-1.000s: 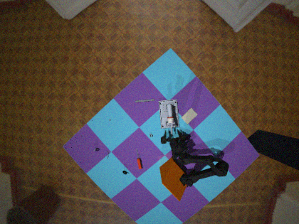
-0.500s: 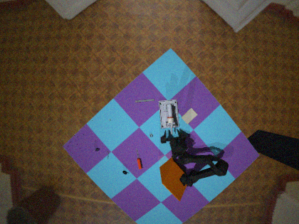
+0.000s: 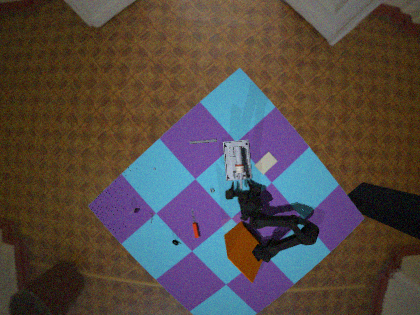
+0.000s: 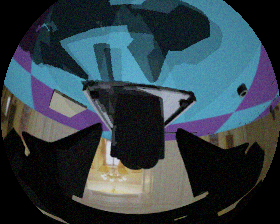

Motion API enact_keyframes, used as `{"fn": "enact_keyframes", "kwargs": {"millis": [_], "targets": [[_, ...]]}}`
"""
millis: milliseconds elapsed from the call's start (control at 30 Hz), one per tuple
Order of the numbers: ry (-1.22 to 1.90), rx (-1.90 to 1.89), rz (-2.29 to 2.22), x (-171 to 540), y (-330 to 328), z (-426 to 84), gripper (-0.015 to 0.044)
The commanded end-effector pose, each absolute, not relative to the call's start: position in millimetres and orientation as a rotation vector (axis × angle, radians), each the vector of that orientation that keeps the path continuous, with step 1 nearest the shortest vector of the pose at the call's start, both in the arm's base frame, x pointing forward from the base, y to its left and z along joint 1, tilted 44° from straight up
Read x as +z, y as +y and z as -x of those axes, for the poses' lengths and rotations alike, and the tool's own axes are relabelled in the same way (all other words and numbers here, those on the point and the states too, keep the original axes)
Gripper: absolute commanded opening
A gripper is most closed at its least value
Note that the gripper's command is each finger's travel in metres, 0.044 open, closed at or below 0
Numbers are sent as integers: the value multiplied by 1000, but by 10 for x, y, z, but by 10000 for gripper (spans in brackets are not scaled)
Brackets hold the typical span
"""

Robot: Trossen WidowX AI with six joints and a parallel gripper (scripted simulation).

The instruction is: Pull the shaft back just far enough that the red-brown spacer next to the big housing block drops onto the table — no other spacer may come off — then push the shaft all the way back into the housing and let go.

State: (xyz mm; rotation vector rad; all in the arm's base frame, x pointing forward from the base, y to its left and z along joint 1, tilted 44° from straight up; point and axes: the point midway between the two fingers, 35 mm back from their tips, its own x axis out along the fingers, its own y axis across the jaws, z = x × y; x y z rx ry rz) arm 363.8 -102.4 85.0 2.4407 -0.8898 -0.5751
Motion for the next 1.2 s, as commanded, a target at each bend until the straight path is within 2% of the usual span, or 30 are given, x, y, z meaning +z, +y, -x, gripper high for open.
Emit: {"fn": "enact_keyframes", "kwargs": {"millis": [0, 333, 533, 1167], "targets": [[-890, -576, -2440, 850, -1025, -3636, 309], [-890, -576, -2440, 850, -1025, -3636, 46], [-889, -571, -2442, 849, -1024, -3633, 0], [-888, -567, -2444, 800, -993, -3535, 0]]}}
